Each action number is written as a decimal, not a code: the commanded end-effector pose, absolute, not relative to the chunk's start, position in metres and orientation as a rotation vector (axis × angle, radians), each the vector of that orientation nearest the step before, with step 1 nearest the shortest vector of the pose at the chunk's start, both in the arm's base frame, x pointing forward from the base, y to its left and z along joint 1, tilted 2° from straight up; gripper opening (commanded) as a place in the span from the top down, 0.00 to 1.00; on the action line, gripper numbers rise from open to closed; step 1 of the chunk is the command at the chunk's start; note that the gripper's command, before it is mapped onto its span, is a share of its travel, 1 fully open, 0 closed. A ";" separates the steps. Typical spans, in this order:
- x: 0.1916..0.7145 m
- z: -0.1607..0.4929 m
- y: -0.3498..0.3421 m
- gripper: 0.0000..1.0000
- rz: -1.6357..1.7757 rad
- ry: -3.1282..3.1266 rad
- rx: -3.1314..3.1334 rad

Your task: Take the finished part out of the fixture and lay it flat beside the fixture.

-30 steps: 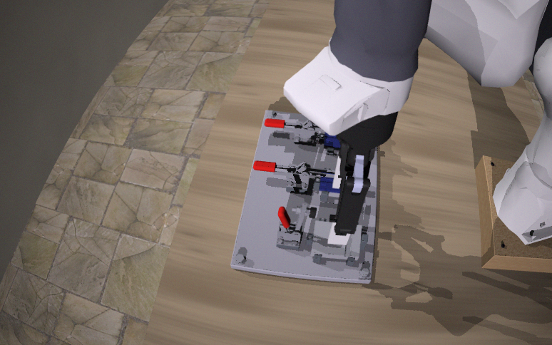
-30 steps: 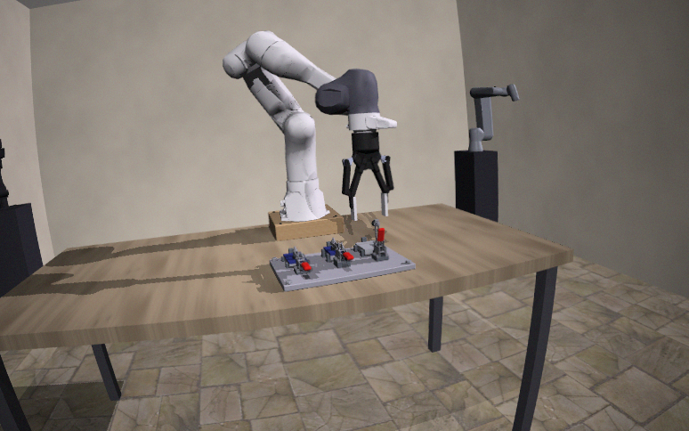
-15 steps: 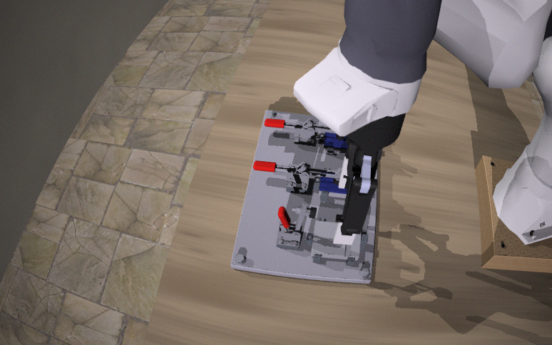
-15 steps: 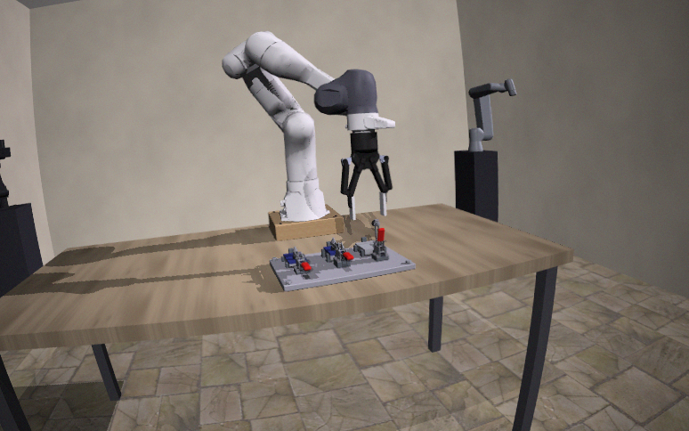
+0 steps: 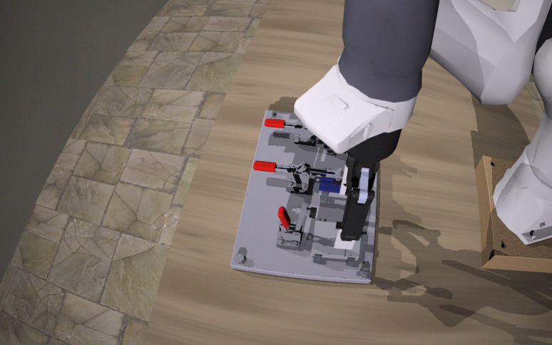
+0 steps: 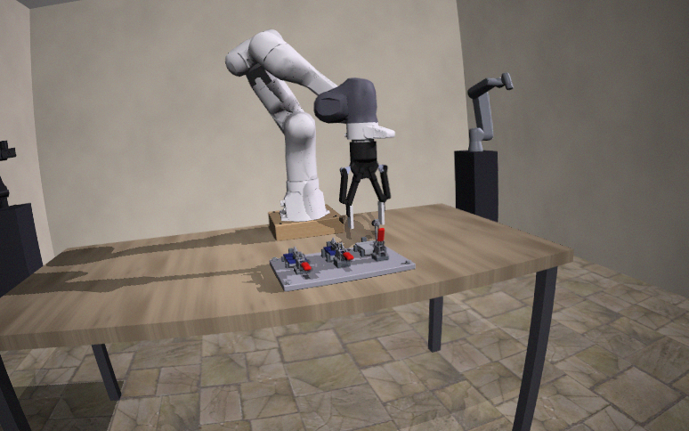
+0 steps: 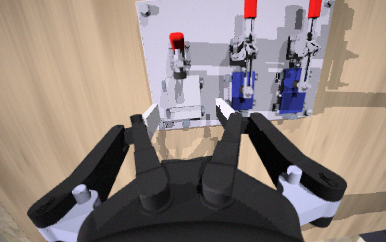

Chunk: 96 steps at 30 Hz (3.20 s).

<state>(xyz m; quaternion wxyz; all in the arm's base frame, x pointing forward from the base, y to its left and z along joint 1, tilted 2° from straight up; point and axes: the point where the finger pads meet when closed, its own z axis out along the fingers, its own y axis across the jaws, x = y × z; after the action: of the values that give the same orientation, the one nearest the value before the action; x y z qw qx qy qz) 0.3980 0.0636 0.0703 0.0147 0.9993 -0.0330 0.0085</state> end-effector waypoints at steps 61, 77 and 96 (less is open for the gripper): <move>0.403 0.040 0.068 0.42 0.048 -0.105 3.120; 0.404 0.021 0.067 0.42 0.047 -0.105 3.120; 0.405 0.010 0.068 0.42 0.049 -0.105 3.120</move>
<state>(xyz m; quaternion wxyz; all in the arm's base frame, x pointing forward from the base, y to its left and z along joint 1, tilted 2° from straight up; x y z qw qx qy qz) 0.4023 0.0665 0.0103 0.0105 0.9994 -0.0309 0.0119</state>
